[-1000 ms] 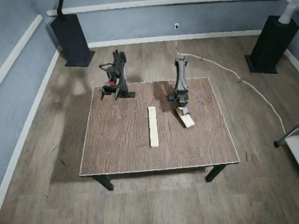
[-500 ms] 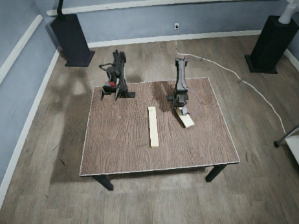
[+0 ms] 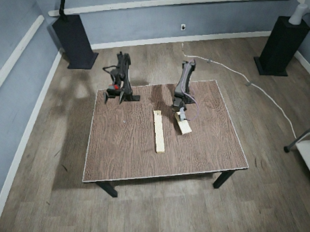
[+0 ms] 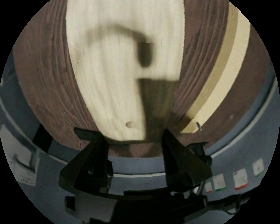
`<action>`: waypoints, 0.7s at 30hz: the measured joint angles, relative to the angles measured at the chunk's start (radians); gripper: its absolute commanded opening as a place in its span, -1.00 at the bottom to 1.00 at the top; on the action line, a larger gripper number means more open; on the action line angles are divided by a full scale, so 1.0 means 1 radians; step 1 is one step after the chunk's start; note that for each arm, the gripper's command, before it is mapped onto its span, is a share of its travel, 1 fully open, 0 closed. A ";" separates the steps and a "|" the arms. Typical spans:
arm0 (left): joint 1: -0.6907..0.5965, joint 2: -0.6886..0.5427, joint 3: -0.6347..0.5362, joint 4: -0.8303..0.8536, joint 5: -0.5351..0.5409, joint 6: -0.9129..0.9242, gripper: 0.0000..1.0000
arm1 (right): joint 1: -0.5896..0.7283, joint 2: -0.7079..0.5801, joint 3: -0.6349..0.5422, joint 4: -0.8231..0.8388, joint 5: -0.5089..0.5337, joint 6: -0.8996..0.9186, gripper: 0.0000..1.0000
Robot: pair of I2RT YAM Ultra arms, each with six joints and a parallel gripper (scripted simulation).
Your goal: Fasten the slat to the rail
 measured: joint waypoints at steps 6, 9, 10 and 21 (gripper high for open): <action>-0.122 0.050 0.043 0.005 0.002 -0.072 0.45 | 0.000 0.000 0.000 0.000 0.000 0.000 1.00; -0.181 0.076 0.065 0.010 0.002 -0.109 0.45 | 0.000 0.000 0.000 0.000 0.000 0.000 1.00; -0.201 0.084 0.072 0.012 0.003 -0.122 0.45 | 0.000 0.000 0.000 0.000 0.000 0.000 1.00; -0.369 0.156 0.132 0.025 0.005 -0.237 0.45 | 0.000 0.000 0.000 0.000 0.000 0.000 1.00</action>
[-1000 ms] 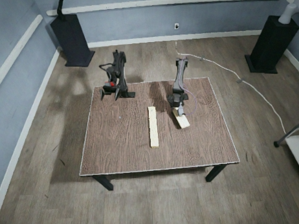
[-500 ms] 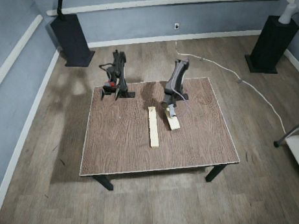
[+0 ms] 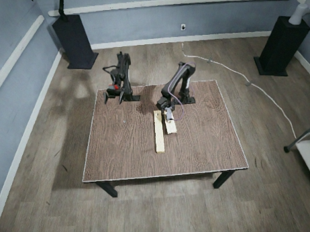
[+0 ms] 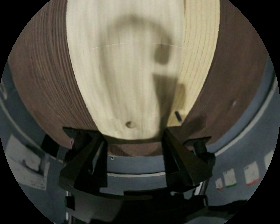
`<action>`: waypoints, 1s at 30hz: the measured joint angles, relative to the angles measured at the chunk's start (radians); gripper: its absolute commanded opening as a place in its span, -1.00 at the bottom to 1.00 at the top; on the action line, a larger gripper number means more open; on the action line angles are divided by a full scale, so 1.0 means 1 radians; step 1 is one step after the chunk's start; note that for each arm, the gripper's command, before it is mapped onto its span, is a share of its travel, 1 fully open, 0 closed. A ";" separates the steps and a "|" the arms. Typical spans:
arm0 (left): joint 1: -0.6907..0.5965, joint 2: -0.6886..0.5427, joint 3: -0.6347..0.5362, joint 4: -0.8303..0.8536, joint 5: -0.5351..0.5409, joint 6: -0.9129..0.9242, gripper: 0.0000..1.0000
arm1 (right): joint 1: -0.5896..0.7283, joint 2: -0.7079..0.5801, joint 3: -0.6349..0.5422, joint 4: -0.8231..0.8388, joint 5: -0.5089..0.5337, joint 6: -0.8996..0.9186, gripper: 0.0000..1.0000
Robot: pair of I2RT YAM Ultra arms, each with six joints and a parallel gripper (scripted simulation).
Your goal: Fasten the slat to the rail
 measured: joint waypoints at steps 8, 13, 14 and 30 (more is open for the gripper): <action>-0.144 0.061 0.051 0.011 0.001 -0.089 0.45 | 0.000 0.000 0.000 0.000 0.000 0.000 1.00; -0.197 0.085 0.071 0.018 0.002 -0.132 0.45 | 0.000 0.000 0.000 0.000 0.000 0.000 1.00; -0.210 0.092 0.076 0.018 0.002 -0.141 0.45 | 0.000 0.000 0.000 0.000 0.000 0.000 1.00; -0.322 0.150 0.115 0.036 0.003 -0.227 0.45 | 0.000 0.000 0.000 0.000 0.000 0.000 1.00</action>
